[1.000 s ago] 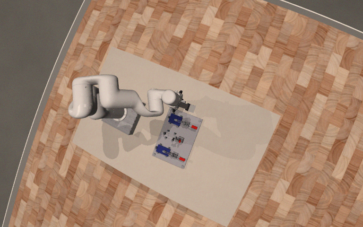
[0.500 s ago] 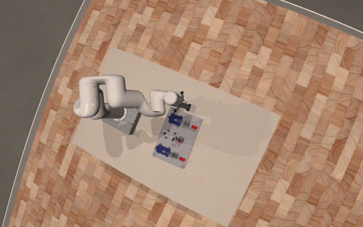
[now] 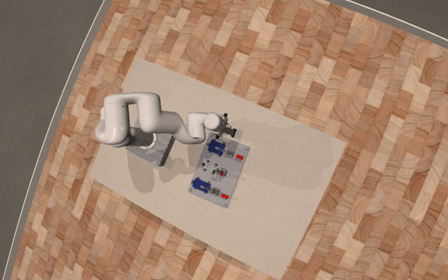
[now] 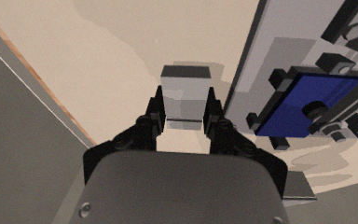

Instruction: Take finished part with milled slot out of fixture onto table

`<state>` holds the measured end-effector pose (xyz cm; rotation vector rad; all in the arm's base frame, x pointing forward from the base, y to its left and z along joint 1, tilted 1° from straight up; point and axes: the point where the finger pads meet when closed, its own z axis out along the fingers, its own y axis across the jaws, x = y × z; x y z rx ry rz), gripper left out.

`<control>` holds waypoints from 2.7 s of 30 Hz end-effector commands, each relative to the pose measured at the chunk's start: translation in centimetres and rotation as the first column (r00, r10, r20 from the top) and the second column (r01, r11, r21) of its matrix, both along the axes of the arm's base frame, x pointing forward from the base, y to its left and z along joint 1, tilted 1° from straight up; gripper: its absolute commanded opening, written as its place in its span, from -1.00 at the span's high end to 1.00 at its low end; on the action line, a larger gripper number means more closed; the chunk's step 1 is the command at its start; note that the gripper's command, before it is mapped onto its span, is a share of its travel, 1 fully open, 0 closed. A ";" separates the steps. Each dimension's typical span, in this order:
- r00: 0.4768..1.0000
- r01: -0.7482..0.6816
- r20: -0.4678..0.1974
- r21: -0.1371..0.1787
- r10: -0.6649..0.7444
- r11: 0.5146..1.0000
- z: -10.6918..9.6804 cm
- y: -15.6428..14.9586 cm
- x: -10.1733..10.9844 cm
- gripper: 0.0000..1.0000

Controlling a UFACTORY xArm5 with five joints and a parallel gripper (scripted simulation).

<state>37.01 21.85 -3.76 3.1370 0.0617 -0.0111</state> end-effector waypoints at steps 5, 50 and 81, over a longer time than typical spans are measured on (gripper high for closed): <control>1.000 0.000 0.003 0.002 0.000 1.000 -0.3 0.1 0.1 1.00; 1.000 0.000 0.003 0.002 0.000 1.000 -0.7 0.1 0.1 1.00; 1.000 0.000 0.003 0.002 0.000 1.000 -1.1 0.1 0.1 1.00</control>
